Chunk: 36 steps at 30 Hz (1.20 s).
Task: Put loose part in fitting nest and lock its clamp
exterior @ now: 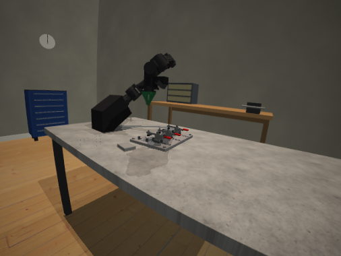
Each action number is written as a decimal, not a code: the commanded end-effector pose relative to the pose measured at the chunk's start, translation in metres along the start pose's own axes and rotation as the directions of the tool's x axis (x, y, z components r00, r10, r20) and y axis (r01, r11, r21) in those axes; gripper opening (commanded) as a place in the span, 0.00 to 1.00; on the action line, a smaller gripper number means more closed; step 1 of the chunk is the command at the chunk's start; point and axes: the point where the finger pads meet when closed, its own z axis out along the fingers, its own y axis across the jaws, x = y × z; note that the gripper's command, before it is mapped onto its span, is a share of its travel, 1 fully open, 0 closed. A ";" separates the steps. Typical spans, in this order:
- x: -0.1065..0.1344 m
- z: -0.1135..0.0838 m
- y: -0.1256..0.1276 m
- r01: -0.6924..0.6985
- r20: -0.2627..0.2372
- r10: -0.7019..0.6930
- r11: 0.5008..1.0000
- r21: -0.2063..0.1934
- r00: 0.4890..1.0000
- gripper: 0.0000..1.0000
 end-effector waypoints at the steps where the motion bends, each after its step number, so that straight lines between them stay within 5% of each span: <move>1: -0.015 -0.013 -0.008 0.025 0.026 -0.026 1.000 0.016 0.999 0.00; 10: -0.015 -0.013 -0.008 0.025 0.026 -0.026 1.000 0.016 0.999 0.00; 11: -0.015 -0.013 -0.008 0.025 0.026 -0.026 1.000 0.016 0.999 0.92; 36: -0.015 -0.013 -0.008 0.025 0.026 -0.026 1.000 0.016 0.999 0.92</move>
